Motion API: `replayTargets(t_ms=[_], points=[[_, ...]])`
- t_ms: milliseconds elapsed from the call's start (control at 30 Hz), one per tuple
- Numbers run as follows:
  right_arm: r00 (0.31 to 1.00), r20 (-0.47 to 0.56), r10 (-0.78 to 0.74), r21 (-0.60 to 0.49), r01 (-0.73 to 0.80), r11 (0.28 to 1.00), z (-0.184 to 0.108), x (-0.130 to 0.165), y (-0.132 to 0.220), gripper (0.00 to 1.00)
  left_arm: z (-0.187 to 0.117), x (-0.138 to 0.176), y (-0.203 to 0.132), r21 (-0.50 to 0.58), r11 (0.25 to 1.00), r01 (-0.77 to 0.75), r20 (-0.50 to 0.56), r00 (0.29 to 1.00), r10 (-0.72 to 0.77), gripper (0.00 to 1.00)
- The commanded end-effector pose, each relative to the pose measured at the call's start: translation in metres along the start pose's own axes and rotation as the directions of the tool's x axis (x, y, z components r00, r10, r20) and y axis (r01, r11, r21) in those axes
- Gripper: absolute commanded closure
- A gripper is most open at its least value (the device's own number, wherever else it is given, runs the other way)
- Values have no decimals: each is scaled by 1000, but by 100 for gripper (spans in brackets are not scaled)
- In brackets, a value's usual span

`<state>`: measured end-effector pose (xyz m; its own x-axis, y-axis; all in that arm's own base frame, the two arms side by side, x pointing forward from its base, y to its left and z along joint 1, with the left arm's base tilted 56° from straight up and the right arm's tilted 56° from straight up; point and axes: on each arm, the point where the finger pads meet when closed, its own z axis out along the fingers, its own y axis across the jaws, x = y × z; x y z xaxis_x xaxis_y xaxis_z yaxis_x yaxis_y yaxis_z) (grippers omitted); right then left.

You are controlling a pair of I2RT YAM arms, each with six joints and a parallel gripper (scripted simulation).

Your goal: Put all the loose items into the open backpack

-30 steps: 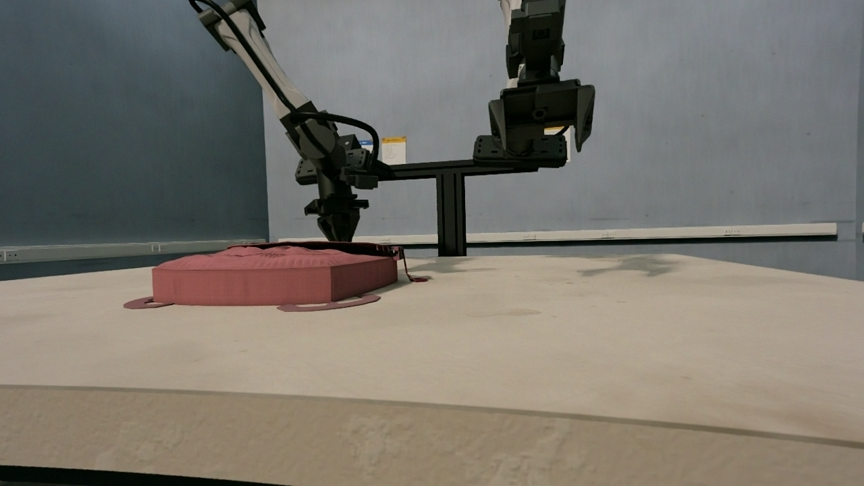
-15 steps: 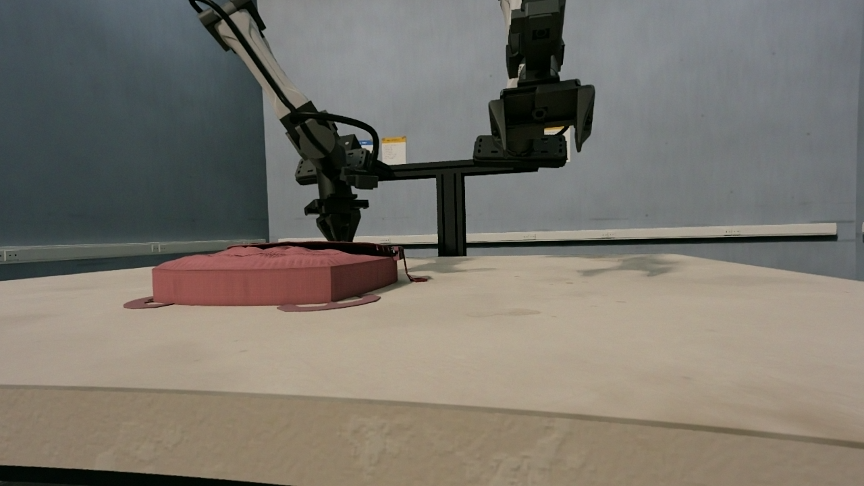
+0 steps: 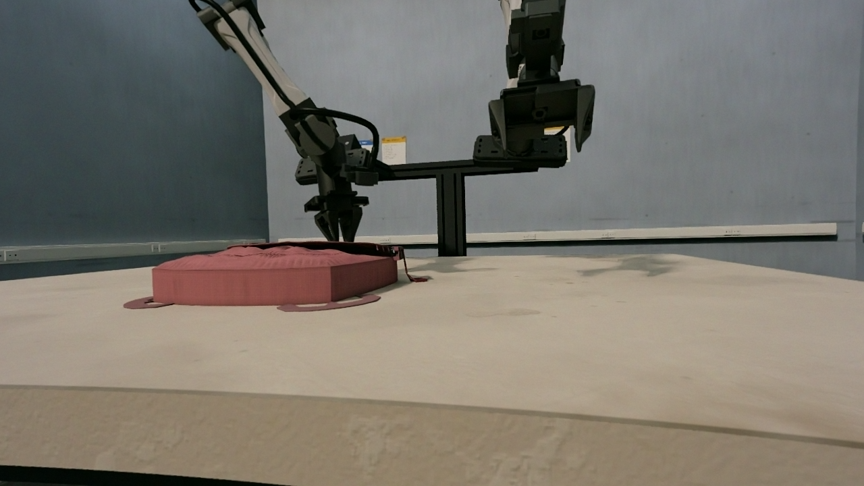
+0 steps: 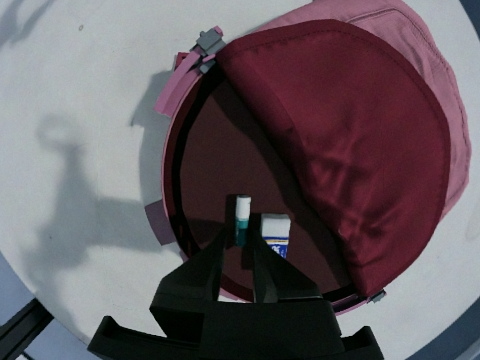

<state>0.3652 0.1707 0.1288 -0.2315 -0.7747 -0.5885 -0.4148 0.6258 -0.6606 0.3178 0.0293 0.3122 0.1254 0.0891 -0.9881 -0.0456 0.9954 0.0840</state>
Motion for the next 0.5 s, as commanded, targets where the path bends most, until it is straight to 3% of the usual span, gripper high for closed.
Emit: replayTargets(t_ms=[0, 433, 467], points=[[1000, 22, 15, 7, -15, 1000, -13, -9, -2, 76, -3, -8, 1, -2, 1000, -3, 27, 1000, 3, 10], [1000, 22, 16, 7, -16, 1000, -31, -12, -2, 76, -3, -8, 1, -2, 1000, -3, 27, 1000, 3, 10], [1000, 20, 13, 6, -13, 1000, -31, -11, -1, 33, -3, -8, 1, -2, 1000, -3, 27, 1000, 3, 10]])
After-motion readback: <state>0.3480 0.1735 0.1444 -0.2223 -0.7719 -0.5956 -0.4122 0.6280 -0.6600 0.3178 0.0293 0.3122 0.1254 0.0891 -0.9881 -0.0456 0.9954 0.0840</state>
